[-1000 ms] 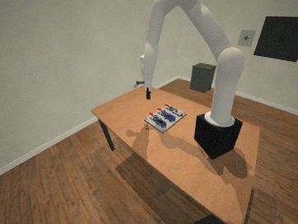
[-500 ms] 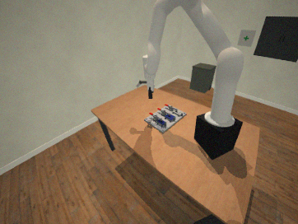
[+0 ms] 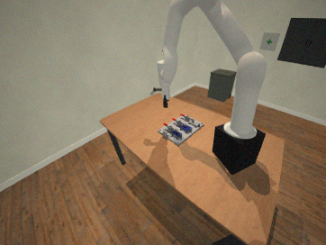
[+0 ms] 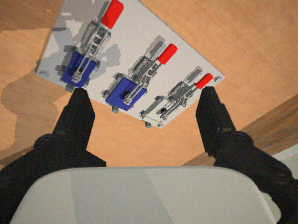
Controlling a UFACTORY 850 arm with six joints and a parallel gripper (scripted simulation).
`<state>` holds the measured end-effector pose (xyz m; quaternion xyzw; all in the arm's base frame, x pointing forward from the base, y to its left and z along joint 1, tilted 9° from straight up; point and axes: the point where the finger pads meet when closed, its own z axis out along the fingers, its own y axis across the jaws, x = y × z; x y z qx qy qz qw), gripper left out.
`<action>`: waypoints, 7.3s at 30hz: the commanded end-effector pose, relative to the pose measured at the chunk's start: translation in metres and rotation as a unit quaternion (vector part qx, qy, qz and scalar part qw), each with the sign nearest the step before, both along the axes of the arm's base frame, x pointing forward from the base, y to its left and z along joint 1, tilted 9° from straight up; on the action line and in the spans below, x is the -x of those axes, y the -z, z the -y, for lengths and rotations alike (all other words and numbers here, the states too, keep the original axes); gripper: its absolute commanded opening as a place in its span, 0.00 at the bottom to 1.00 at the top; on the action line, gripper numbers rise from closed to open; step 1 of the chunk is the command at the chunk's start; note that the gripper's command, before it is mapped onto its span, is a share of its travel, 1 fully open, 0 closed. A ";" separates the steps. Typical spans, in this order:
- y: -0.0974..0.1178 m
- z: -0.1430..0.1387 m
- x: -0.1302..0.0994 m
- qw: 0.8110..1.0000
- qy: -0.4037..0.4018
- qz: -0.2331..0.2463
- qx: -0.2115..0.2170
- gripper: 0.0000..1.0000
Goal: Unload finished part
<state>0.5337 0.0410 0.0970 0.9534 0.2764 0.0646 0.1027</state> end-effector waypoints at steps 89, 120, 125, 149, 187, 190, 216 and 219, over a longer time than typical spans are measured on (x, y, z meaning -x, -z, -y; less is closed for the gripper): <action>0.008 0.095 0.035 0.992 0.121 0.043 -0.008 1.00; 0.010 0.110 0.047 0.988 0.146 0.048 -0.016 1.00; 0.010 0.110 0.047 0.988 0.146 0.048 -0.016 1.00; 0.013 0.124 0.060 0.984 0.171 0.051 -0.025 1.00; 0.016 0.135 0.074 0.979 0.195 0.051 -0.035 1.00; 0.016 0.135 0.074 0.979 0.195 0.051 -0.035 1.00; 0.020 0.148 0.096 0.971 0.229 0.048 -0.050 1.00; 0.020 0.148 0.096 0.971 0.229 0.048 -0.050 1.00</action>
